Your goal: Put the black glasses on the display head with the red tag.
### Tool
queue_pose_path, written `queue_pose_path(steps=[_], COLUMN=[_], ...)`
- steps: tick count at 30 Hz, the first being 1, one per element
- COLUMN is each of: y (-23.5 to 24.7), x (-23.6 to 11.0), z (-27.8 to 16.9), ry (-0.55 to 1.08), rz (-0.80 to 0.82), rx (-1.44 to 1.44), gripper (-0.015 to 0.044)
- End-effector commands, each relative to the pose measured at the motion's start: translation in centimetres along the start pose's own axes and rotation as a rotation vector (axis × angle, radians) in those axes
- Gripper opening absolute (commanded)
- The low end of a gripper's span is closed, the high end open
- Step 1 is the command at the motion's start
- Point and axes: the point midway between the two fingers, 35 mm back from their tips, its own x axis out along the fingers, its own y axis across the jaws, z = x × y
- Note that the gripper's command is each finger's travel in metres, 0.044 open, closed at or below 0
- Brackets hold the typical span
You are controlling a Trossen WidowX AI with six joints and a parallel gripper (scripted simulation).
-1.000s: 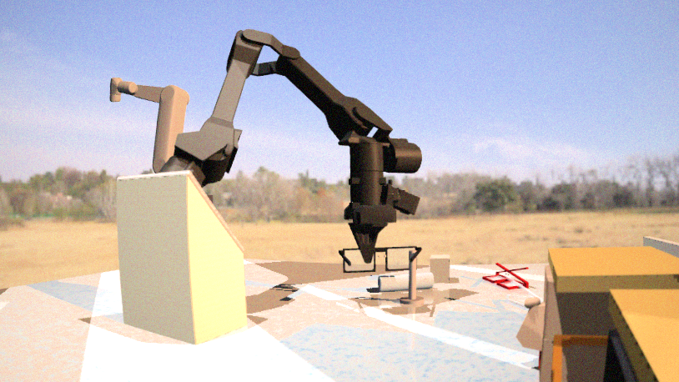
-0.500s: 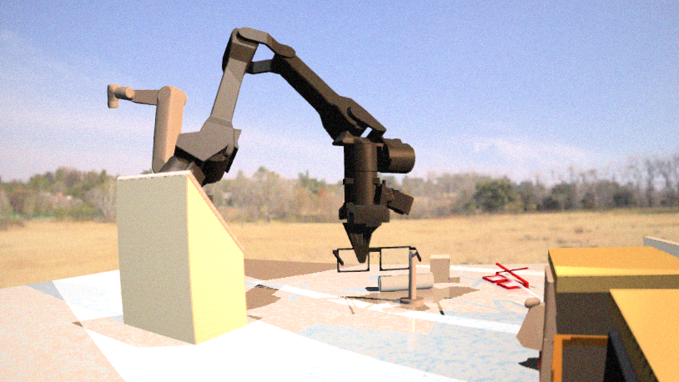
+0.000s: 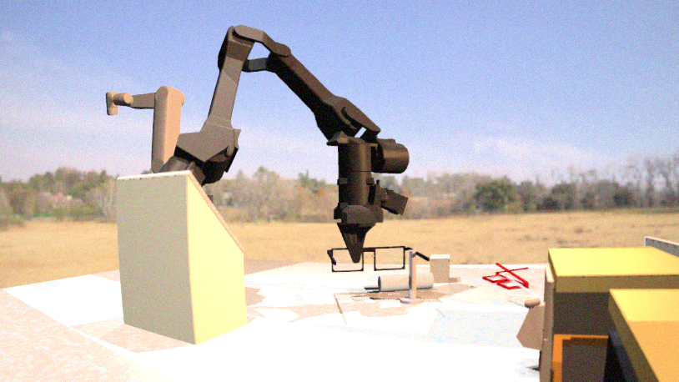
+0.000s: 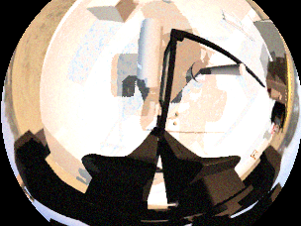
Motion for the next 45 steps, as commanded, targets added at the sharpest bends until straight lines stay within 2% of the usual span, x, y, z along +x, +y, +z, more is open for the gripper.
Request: queue_pose_path(steps=[1, 35, 45], y=[0.1, 0.1, 0.1], x=[0.0, -0.1, -5.1], z=[-0.4, 0.3, 0.8], ry=[-0.001, -0.001, -0.001], rz=[-0.001, -0.001, -0.004], rx=[0.001, 0.001, 0.000], gripper=[0.0000, 0.0000, 0.0000])
